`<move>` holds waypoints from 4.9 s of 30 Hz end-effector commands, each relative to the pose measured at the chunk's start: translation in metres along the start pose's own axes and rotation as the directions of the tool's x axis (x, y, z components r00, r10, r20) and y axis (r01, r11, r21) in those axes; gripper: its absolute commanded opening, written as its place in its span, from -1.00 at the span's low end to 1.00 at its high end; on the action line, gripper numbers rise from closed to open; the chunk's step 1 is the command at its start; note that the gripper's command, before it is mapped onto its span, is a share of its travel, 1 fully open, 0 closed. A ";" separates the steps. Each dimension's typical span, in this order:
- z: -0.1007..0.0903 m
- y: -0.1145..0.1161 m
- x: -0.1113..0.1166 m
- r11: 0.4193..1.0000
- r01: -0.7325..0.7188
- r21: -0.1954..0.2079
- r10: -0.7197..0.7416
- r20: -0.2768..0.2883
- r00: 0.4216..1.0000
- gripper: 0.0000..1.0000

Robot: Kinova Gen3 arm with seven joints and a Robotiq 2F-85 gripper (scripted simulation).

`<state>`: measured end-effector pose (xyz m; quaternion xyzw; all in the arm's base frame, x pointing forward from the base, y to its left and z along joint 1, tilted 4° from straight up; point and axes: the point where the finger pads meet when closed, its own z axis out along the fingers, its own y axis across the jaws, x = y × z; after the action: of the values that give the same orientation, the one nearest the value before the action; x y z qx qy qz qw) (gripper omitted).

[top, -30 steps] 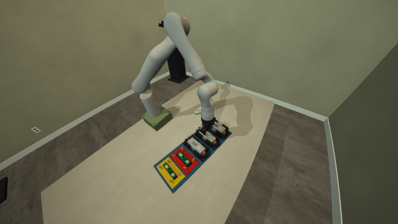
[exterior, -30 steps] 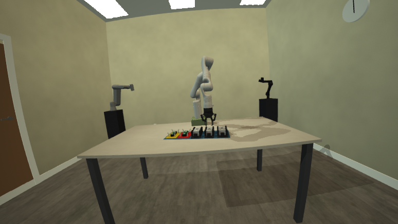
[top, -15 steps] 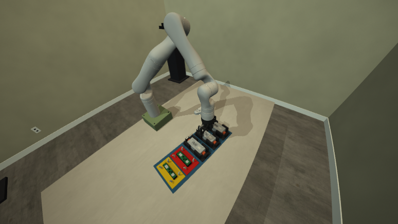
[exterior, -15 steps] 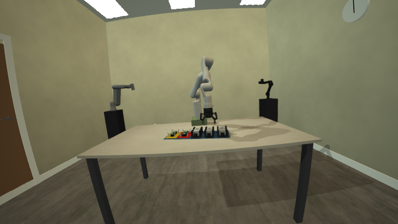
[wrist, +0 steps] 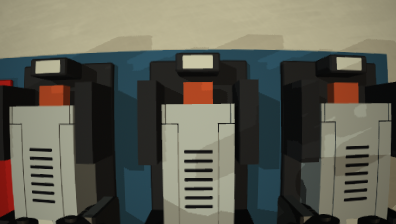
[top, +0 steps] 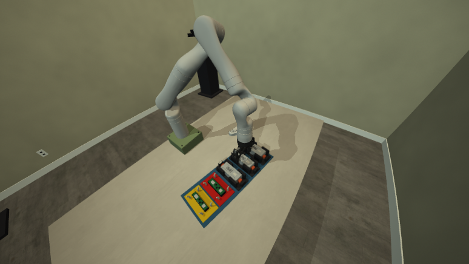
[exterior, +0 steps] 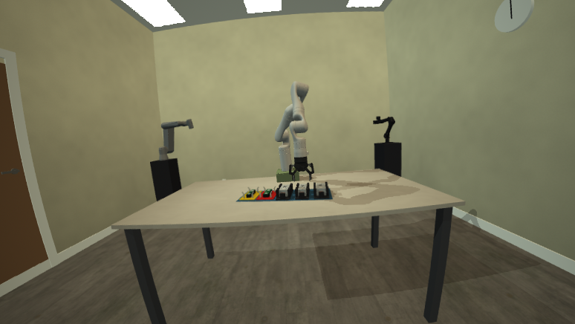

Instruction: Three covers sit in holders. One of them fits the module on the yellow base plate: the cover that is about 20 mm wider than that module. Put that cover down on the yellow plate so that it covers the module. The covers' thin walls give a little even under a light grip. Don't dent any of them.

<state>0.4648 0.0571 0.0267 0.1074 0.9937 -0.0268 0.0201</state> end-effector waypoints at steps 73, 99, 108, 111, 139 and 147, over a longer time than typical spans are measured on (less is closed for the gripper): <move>0.045 0.000 -0.001 1.000 0.000 -0.001 0.000 0.002 1.000 1.00; 0.055 0.000 -0.001 1.000 0.000 -0.001 0.000 0.002 1.000 0.39; 0.055 0.000 -0.001 1.000 0.000 -0.001 0.000 0.002 1.000 0.39; 0.055 0.000 -0.001 1.000 0.000 -0.001 0.000 0.002 1.000 0.39; 0.055 0.000 -0.001 1.000 0.000 -0.001 0.000 0.002 1.000 -1.00; 0.055 0.000 -0.001 1.000 0.000 -0.001 0.000 0.002 1.000 -1.00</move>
<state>0.4669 0.0540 -0.0283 0.1074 0.9937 -0.0266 0.0203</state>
